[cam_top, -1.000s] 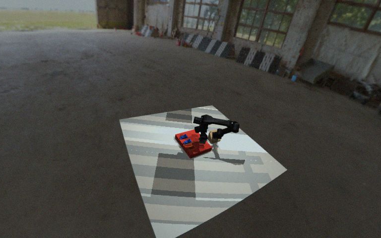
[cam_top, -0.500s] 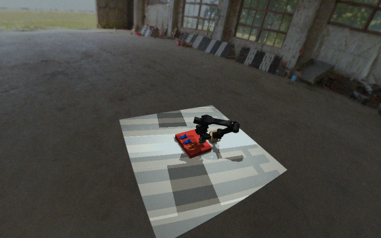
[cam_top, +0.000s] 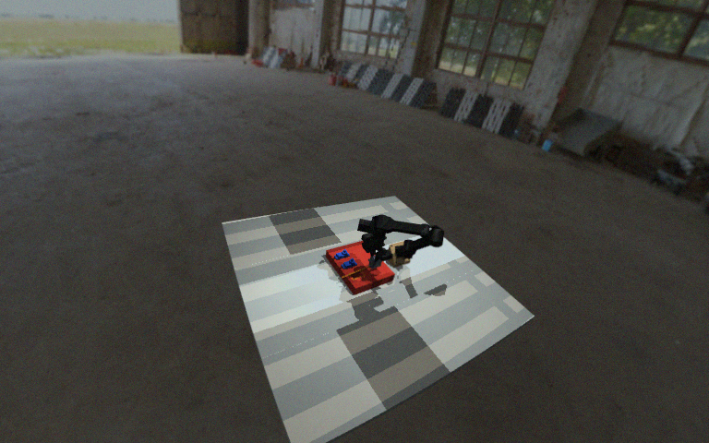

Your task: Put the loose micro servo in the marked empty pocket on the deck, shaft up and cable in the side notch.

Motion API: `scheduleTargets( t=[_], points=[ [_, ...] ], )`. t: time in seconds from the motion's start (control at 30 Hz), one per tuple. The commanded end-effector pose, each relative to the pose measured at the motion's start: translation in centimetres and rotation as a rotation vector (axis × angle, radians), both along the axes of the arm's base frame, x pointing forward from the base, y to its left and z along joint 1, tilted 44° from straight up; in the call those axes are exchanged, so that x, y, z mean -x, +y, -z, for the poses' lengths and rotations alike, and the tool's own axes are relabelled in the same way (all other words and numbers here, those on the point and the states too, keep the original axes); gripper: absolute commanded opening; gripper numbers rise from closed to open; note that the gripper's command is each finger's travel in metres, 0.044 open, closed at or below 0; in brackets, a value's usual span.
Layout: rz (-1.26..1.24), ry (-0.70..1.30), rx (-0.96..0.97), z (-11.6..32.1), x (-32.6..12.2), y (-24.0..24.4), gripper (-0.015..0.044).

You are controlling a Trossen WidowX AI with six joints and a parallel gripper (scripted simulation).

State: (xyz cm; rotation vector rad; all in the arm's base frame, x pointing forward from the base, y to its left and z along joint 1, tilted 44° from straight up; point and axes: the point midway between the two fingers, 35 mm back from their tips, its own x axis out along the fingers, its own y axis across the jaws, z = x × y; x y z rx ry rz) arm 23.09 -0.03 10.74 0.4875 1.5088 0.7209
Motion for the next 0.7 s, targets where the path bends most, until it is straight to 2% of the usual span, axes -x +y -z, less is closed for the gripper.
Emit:
scheduleTargets(
  t=[0.0, 0.67],
  points=[
    [0.005, -0.02, 0.004, -0.4, -2.0, 0.1, 0.0],
    [0.005, -0.026, 0.003, -0.9, -9.7, 1.2, 0.0]
  ],
)
